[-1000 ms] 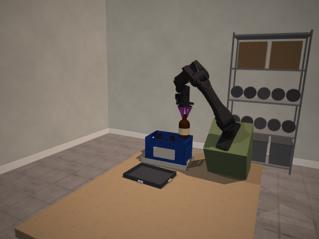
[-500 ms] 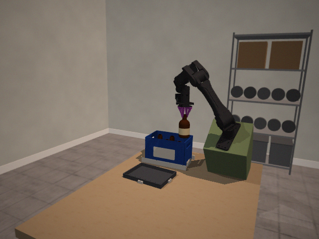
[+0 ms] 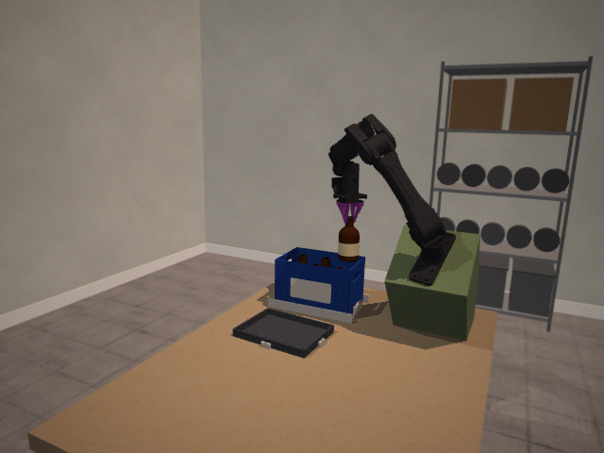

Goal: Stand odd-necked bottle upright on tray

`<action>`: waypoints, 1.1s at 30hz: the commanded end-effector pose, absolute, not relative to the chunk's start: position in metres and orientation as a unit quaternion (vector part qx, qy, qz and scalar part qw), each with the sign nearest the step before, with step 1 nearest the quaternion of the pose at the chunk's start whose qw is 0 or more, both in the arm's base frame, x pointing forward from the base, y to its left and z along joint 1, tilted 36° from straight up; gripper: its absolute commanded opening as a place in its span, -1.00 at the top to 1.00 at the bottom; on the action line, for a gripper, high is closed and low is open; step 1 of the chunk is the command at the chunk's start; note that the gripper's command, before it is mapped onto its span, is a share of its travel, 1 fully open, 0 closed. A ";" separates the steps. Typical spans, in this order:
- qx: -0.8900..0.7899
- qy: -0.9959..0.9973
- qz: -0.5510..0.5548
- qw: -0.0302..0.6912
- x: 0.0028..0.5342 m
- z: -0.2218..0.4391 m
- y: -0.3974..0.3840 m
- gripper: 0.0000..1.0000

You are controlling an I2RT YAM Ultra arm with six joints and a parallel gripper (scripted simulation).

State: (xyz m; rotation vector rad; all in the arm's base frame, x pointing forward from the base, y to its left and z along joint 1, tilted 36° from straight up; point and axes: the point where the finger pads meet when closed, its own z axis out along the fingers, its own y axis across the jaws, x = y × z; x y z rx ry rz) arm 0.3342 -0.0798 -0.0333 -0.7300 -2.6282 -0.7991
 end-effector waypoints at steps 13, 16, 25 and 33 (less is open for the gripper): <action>-0.260 -0.920 -0.272 0.112 0.345 -0.014 -0.101 1.00; -0.260 -0.920 -0.272 0.113 0.345 -0.013 -0.102 1.00; -0.260 -0.920 -0.271 0.113 0.344 -0.007 -0.106 1.00; -0.260 -0.920 -0.271 0.113 0.344 -0.001 -0.110 1.00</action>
